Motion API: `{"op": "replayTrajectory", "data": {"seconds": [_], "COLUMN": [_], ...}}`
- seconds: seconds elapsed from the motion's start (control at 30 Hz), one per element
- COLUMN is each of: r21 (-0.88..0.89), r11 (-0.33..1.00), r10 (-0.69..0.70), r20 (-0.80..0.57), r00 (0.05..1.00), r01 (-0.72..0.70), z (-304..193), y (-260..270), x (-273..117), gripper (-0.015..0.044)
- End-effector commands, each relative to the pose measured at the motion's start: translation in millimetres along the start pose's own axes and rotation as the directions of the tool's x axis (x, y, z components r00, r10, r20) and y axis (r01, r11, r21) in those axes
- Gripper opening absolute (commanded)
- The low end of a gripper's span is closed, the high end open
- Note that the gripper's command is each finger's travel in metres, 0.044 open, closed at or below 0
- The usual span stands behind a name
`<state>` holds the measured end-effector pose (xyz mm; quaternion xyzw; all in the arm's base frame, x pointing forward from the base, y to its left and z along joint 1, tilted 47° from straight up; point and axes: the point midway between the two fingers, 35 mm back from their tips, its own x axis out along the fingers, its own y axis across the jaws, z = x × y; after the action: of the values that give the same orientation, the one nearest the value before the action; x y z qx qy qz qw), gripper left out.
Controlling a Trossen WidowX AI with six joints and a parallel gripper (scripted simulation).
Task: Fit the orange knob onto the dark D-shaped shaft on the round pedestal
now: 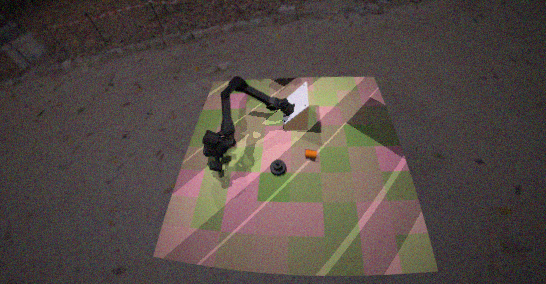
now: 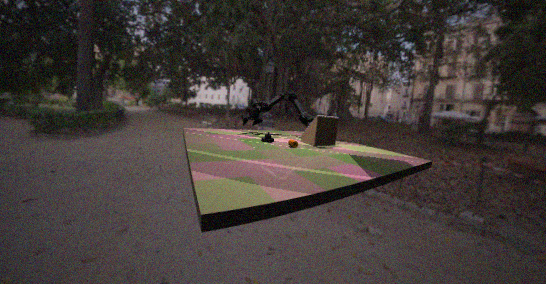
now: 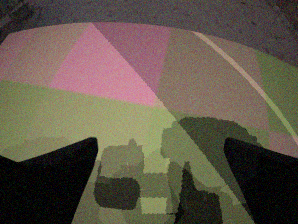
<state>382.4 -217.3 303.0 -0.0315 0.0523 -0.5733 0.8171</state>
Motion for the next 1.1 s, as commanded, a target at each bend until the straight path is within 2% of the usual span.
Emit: {"op": "replayTrajectory", "data": {"seconds": [0.0, 0.1, 0.23, 0.4, 0.53, 0.73, 0.93, 1.07], "r21": [-0.186, -0.319, -0.482, -0.630, -0.698, -0.706, -0.665, -0.543], "r11": [0.964, 0.890, 0.729, 0.452, 0.188, -0.224, -0.464, -0.707], "r10": [0.175, 0.282, 0.385, 0.449, 0.448, 0.369, 0.276, 0.167], "r20": [-0.092, -0.176, -0.299, -0.451, -0.565, -0.699, -0.736, -0.752], "r00": [0.980, 0.943, 0.873, 0.771, 0.693, 0.612, 0.618, 0.638], "r01": [-0.189, -0.325, -0.486, -0.632, -0.691, -0.671, -0.585, -0.454], "z": [-26, -51, -89, -137, -175, -226, -259, -280], "y": [63, 103, 146, 178, 186, 172, 139, 102], "x": [-34, -67, -118, -189, -249, -336, -394, -439], "gripper": [0.0440, 0.0440, 0.0440, 0.0440, 0.0440, 0.0440, 0.0440, 0.0440]}}
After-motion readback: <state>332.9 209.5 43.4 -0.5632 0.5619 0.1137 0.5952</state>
